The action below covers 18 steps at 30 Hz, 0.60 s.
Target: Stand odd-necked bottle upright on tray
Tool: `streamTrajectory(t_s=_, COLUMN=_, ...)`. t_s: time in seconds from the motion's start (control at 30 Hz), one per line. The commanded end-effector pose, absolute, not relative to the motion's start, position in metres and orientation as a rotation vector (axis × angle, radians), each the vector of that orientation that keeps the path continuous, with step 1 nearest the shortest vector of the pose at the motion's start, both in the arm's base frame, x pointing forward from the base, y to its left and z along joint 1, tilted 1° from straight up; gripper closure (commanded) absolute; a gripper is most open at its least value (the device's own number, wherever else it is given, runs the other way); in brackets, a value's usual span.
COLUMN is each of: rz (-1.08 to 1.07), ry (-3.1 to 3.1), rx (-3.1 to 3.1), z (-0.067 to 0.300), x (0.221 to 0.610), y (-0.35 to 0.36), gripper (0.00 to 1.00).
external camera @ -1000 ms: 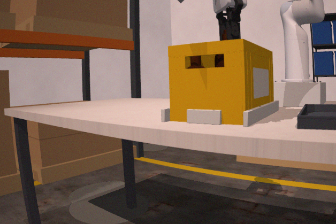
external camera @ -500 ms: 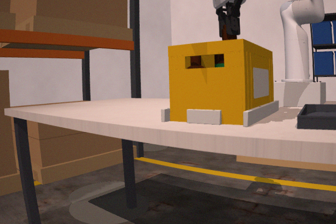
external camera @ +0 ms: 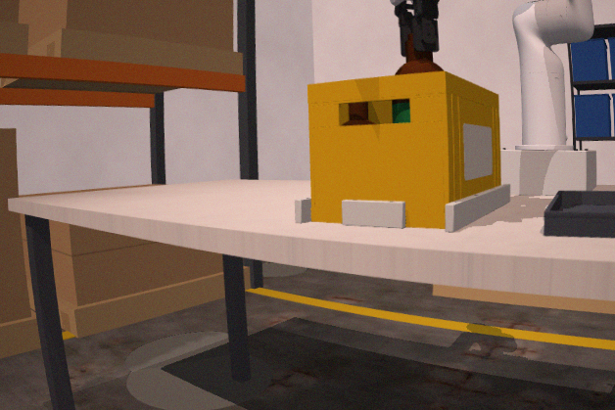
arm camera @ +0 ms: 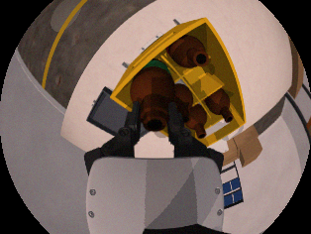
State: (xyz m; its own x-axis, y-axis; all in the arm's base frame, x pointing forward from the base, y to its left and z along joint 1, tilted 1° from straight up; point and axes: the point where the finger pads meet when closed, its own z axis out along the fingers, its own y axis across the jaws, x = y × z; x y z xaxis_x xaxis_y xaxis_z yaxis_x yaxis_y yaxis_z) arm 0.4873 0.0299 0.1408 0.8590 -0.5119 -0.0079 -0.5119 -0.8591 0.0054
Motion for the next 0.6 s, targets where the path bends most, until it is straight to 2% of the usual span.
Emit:
streamTrajectory(t_s=0.0, rz=-0.008, ry=-0.834, rx=3.027, z=0.1461, x=0.4885, y=0.0299, gripper=1.00)
streamTrajectory(t_s=0.57, rz=-0.008, ry=-0.834, rx=3.027, z=0.1532, x=0.4886, y=0.0298, gripper=1.00)
